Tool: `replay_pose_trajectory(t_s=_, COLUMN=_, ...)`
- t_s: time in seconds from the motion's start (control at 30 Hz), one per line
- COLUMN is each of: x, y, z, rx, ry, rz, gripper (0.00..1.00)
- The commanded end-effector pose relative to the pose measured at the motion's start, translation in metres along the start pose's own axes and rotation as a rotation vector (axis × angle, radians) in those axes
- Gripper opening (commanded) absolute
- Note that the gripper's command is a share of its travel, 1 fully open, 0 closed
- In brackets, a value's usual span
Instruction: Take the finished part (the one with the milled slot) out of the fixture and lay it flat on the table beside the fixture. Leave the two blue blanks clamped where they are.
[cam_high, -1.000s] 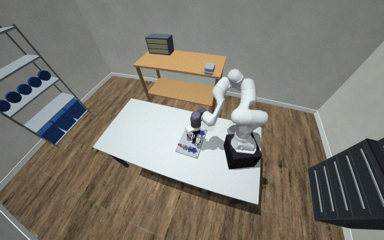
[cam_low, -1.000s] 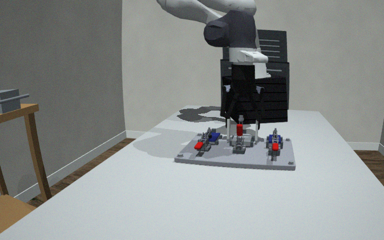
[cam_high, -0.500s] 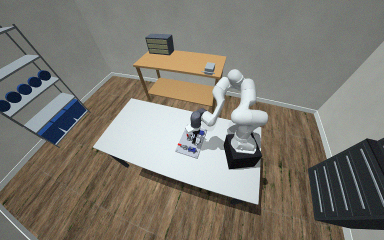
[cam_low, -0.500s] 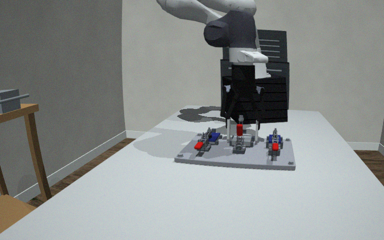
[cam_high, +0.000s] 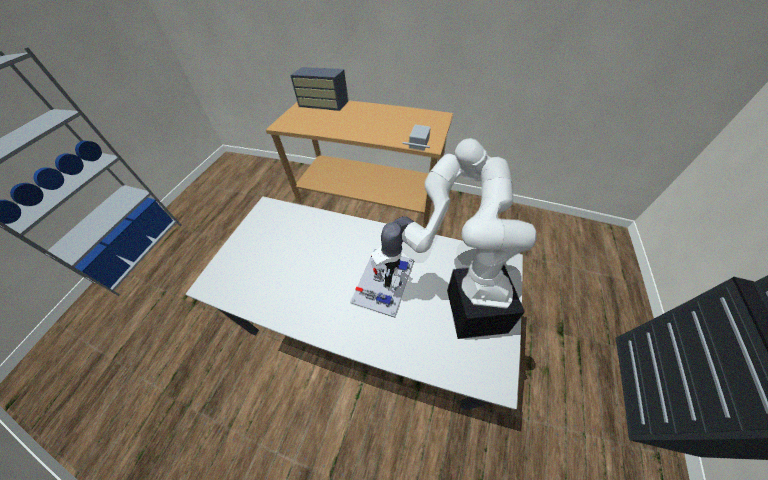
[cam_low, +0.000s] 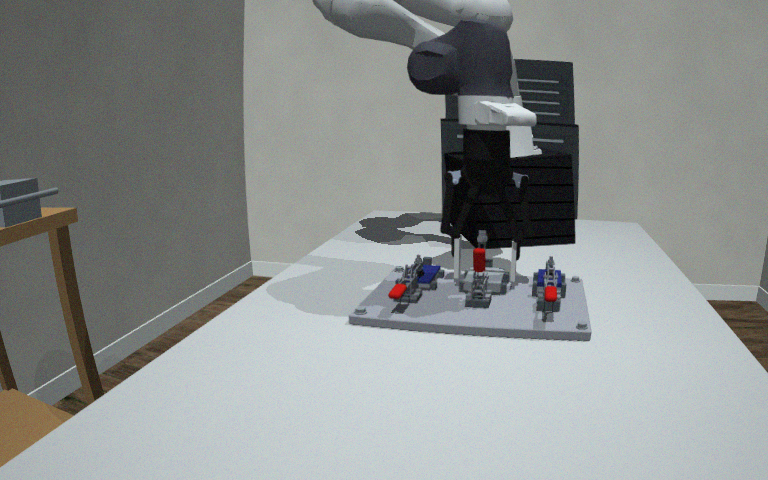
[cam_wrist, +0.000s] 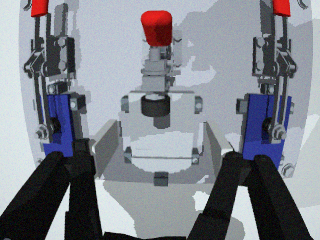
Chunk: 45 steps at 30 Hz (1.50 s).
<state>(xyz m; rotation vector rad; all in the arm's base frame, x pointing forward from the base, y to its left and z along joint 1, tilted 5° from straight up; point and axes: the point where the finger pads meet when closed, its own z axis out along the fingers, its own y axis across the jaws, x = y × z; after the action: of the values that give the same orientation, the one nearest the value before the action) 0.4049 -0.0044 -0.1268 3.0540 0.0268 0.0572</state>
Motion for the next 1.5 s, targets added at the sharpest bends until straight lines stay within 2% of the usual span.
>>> replay_pose_trajectory(t_s=0.0, x=0.0001, y=0.0002, z=0.0008, rx=0.0, ry=0.0, rz=0.005, gripper=0.58)
replay_pose_trajectory(t_s=0.27, x=0.0001, y=0.0002, z=0.0008, rx=0.0, ry=0.0, rz=0.005, gripper=0.58)
replay_pose_trajectory(t_s=0.3, x=0.0001, y=0.0002, z=0.0008, rx=0.0, ry=0.0, rz=0.005, gripper=0.0)
replay_pose_trajectory(t_s=1.47, x=0.0001, y=0.0002, z=0.0008, rx=0.0, ry=0.0, rz=0.005, gripper=0.0)
